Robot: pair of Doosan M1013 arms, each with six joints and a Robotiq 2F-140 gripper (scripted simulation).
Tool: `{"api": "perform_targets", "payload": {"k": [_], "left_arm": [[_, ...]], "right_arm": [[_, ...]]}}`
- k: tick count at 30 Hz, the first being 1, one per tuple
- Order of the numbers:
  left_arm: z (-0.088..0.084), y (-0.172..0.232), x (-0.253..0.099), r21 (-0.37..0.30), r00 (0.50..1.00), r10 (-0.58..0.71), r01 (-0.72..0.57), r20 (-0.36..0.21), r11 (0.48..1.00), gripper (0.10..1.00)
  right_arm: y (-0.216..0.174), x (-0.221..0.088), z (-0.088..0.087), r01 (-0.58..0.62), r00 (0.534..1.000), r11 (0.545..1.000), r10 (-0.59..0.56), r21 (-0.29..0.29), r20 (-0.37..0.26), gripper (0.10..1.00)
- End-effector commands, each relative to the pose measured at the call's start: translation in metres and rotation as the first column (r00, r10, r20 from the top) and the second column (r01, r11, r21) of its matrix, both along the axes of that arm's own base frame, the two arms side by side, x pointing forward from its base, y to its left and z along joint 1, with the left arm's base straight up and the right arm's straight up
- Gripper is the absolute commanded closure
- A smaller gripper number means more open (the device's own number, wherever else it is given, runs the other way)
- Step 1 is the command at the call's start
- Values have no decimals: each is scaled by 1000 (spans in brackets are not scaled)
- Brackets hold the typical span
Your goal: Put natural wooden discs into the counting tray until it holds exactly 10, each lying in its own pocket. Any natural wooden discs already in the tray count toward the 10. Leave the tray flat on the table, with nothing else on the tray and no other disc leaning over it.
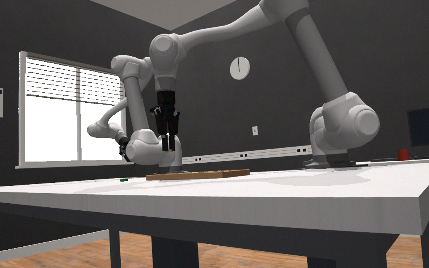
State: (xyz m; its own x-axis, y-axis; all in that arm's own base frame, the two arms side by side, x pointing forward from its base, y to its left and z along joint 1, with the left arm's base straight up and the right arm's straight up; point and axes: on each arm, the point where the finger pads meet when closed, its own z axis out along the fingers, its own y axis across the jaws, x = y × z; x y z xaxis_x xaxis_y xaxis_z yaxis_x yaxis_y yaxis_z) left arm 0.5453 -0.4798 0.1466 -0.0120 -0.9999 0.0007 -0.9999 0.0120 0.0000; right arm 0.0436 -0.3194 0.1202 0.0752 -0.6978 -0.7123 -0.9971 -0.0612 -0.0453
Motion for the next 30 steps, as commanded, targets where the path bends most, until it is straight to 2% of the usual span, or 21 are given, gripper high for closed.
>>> {"api": "perform_targets", "payload": {"k": [1,4,7,10,12,15,30], "left_arm": [[9,26,-5,4,1000,-1,1,-3,1000,999],[7,25,-3,-1,1000,-1,1,3,1000,999],[-19,25,-2,2,1000,-1,1,0,1000,999],[-54,26,-2,2,1000,0,0,0,1000,999],[-54,26,-2,2,1000,0,0,0,1000,999],[-75,26,-2,2,1000,0,0,0,1000,999],[-88,25,-2,1,1000,0,0,0,1000,999]], "right_arm": [[0,-2,1,3,1000,1000,-3,-10,-7,98],[0,-2,1,3,1000,1000,-3,-10,-7,98],[0,-2,1,3,1000,1000,-3,-10,-7,98],[0,-2,1,3,1000,1000,-3,-10,-7,98],[0,-2,1,3,1000,1000,-3,-10,-7,98],[0,-2,1,3,1000,1000,-3,-10,-7,98],[0,-2,1,3,1000,1000,-3,-10,-7,98]]}}
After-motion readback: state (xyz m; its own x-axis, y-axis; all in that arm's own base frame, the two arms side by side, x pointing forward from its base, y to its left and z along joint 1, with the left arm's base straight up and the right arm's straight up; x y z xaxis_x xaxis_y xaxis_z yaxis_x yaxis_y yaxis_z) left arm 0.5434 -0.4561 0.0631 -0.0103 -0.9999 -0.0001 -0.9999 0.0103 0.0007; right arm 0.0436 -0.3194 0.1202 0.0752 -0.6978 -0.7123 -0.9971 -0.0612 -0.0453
